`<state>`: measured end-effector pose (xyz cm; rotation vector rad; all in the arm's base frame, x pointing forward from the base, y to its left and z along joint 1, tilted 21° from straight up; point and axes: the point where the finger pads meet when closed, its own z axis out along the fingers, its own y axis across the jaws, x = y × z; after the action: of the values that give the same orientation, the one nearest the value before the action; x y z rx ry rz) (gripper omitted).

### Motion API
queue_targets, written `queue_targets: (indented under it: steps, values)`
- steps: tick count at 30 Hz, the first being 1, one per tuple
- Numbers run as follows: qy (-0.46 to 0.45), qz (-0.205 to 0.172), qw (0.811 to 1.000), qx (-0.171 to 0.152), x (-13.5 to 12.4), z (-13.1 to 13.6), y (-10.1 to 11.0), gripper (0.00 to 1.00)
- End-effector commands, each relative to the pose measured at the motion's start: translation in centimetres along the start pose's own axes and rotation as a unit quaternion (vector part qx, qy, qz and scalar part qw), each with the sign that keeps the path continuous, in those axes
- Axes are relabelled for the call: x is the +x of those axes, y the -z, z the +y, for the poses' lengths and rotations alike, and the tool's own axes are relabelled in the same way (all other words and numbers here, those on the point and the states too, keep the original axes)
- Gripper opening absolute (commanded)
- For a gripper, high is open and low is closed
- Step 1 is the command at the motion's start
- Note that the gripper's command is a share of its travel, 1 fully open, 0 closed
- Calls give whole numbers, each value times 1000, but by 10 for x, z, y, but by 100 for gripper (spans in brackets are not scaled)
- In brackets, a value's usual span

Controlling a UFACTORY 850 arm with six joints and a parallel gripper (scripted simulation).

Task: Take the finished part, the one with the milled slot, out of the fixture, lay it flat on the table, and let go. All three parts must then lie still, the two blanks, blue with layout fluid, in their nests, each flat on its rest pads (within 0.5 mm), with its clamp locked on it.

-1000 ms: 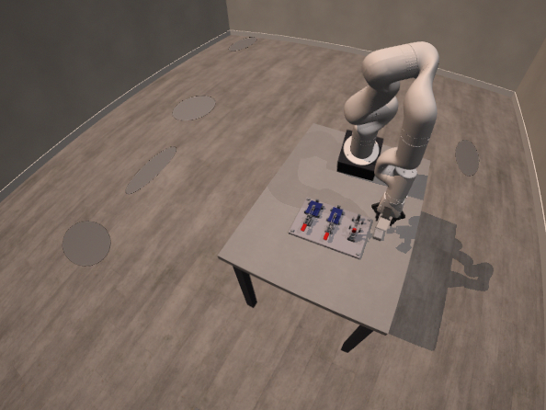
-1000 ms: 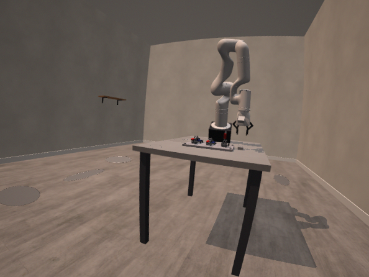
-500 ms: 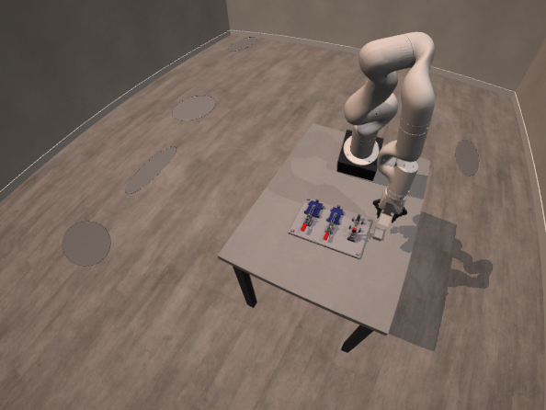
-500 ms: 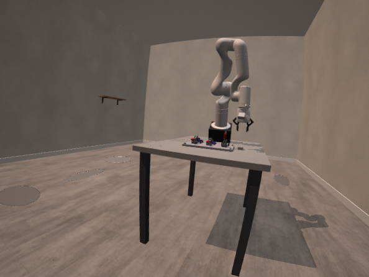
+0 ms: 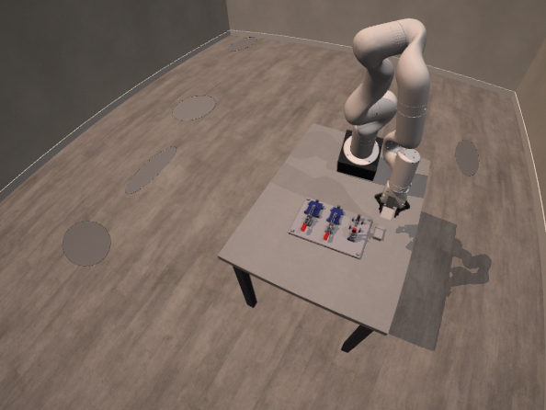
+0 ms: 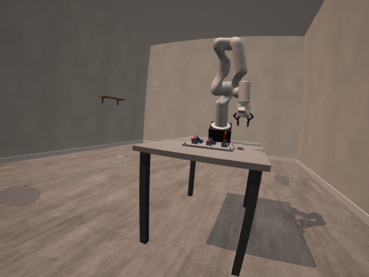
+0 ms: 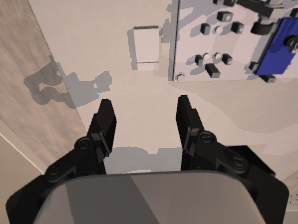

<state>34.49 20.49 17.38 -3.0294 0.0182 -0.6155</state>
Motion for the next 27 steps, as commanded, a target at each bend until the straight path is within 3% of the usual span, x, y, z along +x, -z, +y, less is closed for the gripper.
queue_targets:
  steps: [1,11,27]
  values:
    - [1,-14,1000,-15,1,0,17,69]
    - [1,-14,1000,-15,1,-1,28,69]
    - [1,-14,1000,-15,1,-1,29,69]
